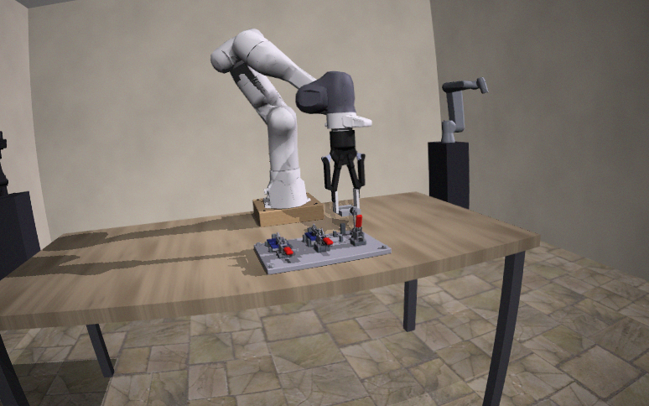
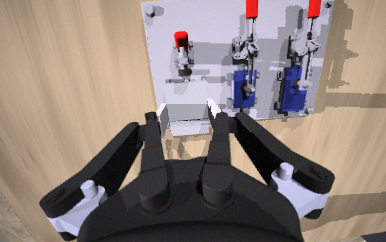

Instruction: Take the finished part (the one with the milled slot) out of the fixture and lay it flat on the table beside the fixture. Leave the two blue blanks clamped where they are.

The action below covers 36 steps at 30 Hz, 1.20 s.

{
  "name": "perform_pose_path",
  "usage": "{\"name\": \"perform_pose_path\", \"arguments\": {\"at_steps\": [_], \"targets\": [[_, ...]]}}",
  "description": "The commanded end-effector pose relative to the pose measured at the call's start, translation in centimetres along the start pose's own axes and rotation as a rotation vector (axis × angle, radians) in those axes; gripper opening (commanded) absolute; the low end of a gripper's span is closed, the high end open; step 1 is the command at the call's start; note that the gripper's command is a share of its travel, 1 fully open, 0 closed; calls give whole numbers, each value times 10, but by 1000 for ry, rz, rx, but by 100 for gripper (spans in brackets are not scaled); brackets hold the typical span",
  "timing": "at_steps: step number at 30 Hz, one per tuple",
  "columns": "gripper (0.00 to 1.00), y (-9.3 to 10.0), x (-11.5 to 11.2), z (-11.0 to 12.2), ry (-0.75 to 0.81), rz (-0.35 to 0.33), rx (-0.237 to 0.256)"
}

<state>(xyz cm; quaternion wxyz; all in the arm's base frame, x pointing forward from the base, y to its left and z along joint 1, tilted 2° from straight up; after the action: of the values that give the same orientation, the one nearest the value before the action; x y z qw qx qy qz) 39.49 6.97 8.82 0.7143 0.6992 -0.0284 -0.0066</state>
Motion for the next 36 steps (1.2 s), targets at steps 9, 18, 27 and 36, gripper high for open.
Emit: {"name": "perform_pose_path", "arguments": {"at_steps": [9, 18, 27, 36], "targets": [[0, 1, 0, -8, 0, 0, 2], [0, 1, 0, -20, 0, 0, 2], [0, 1, 0, -41, 0, 0, 2], [0, 1, 0, -59, 0, 0, 2]]}}
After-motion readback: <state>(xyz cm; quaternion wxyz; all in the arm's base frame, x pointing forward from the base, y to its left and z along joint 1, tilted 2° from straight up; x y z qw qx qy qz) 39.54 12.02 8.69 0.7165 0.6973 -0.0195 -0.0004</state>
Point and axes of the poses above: the point where the finger pads meet when closed, its own y axis back along the fingers, its own z axis across the jaws, x = y × z, the point moved 1 cm from there along y, back along the fingers, and after that the axes turned 1 degree about y, right-handed, at the moved point
